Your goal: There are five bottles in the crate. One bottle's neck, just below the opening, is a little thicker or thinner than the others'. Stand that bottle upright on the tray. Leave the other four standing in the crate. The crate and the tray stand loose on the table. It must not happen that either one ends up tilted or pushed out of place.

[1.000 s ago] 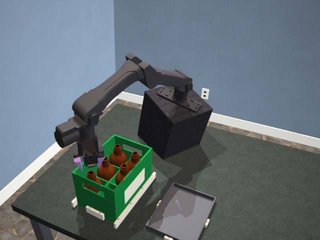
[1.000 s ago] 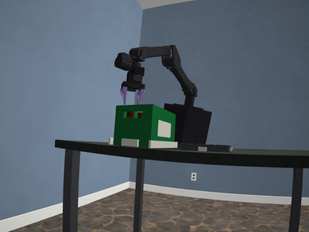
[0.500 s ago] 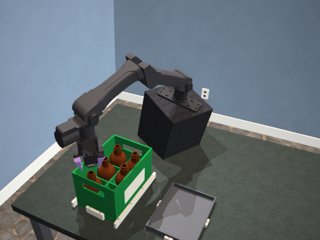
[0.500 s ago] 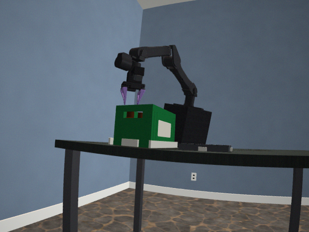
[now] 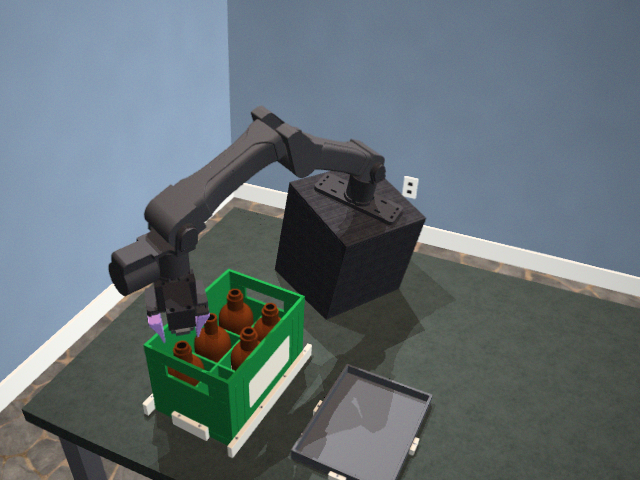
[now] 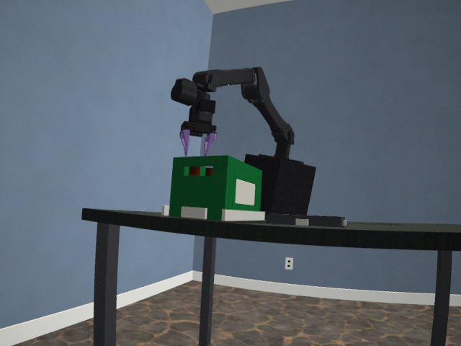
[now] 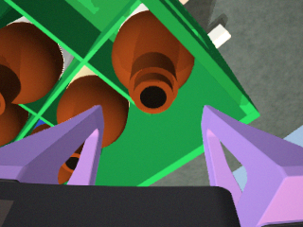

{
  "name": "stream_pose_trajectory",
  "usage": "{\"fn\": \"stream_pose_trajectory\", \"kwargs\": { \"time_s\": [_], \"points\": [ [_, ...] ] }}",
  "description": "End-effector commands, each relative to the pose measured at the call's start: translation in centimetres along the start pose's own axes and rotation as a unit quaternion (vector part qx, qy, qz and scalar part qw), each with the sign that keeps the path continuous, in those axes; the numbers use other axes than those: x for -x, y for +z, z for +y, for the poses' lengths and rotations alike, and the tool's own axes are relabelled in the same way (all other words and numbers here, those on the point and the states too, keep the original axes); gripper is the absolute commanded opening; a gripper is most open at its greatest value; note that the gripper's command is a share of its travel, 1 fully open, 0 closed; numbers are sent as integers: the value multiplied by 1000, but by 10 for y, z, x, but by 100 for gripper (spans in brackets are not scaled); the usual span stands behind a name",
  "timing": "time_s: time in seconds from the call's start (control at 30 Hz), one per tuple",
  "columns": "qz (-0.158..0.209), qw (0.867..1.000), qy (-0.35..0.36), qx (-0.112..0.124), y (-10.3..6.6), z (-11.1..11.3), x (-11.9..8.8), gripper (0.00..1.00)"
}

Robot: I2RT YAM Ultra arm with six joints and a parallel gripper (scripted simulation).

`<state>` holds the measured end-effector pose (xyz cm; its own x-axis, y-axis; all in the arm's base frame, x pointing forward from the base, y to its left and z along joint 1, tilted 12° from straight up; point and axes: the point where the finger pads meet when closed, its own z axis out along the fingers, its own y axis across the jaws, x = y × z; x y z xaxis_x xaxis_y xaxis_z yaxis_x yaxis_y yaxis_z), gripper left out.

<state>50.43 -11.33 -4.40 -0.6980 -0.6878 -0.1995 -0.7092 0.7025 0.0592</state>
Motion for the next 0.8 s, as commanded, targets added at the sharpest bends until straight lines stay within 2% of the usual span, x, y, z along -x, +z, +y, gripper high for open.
{"fn": "stream_pose_trajectory", "kwargs": {
  "time_s": [0.0, 0.4, 0.77],
  "points": [
    [-10, 1000, 5, -5, -5, -2, 1, 61],
    [-10, 1000, 5, -4, -4, -1, 1, 61],
    [-5, 1000, 5, 4, 9, 2, -1, 61]
  ]
}}
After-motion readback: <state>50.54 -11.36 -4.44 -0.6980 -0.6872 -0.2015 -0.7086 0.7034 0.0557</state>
